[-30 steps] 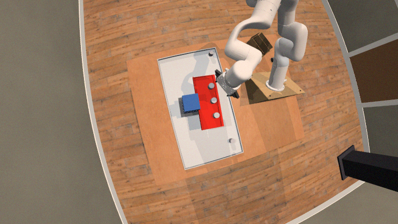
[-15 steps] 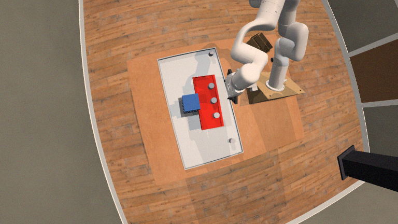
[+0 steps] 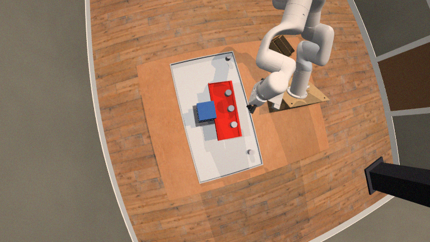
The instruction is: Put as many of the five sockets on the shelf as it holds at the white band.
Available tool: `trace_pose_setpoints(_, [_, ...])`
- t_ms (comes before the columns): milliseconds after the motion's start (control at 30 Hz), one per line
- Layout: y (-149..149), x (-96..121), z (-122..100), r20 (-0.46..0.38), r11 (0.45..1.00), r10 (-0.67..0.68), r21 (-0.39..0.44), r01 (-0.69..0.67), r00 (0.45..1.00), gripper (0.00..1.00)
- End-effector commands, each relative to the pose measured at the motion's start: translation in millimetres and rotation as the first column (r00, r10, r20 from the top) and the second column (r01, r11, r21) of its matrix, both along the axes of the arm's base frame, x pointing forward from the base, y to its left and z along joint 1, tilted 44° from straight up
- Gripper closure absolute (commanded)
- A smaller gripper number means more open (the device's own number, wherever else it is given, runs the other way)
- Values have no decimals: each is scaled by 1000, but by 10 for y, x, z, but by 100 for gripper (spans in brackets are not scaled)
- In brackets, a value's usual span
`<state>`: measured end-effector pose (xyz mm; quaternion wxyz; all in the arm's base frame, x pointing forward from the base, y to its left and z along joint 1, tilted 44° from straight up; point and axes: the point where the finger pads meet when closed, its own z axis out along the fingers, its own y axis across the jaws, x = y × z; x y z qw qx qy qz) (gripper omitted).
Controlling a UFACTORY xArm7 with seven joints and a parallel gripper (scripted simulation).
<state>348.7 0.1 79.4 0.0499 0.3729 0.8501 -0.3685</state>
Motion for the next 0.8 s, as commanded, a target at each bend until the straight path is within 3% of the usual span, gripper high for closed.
trace_pose_setpoints(0, [78,-68,-20,151,988,-142,-38,149,978,0])
trace_pose_setpoints(133, [97,-95,-29,197,979,-186,-42,198,963,0])
trace_pose_setpoints(200, [133,-146,-46,282,956,-266,-44,290,922,0])
trace_pose_setpoints(300, [149,-170,-54,322,942,-302,-42,332,897,0])
trace_pose_setpoints(467, [204,-257,-80,455,880,-414,-22,474,789,0])
trace_pose_setpoints(500, [204,-257,-80,455,880,-414,-22,474,789,0])
trace_pose_setpoints(633, [243,-323,-100,548,820,-483,9,572,683,0])
trace_pose_setpoints(700, [243,-323,-100,548,820,-483,9,572,683,0])
trace_pose_setpoints(767, [258,-348,-108,580,795,-505,23,606,639,0])
